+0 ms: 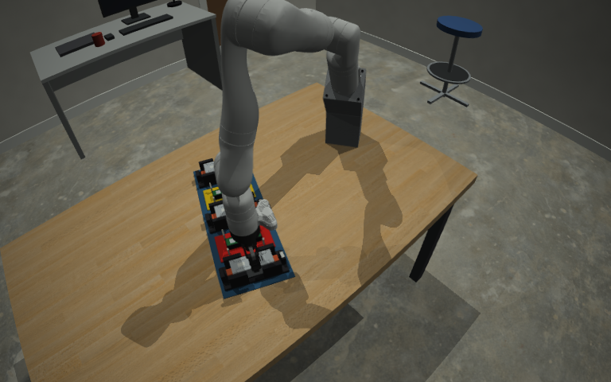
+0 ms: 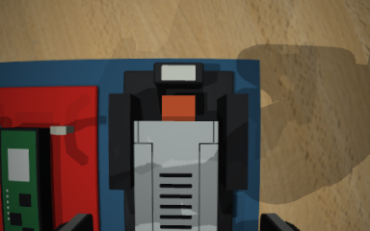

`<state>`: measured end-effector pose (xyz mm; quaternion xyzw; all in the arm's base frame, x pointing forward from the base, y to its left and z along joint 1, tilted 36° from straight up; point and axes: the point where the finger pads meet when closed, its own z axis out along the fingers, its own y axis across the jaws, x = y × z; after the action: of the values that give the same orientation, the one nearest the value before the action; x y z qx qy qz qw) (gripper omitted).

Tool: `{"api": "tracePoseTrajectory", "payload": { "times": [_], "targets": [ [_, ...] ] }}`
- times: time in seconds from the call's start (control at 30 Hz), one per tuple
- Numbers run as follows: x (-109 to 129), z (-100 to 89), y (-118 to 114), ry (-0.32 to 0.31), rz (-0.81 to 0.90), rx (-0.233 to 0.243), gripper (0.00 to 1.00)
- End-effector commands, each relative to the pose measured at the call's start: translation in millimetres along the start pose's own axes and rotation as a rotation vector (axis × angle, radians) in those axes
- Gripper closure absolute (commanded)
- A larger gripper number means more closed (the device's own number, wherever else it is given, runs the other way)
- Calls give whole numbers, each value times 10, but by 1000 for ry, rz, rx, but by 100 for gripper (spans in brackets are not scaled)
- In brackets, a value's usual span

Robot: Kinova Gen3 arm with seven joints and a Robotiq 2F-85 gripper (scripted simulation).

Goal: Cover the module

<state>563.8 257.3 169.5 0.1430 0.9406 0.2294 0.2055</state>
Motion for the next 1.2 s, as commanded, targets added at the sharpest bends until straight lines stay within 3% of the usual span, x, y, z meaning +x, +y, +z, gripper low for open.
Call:
{"api": "tracePoseTrajectory", "payload": {
  "times": [0.0,0.8,1.17],
  "targets": [
    [-36,1,13,-8,1,-4,0],
    [-50,4,18,-8,1,-4,0],
    [-36,101,13,-8,1,-4,0]
  ]
}}
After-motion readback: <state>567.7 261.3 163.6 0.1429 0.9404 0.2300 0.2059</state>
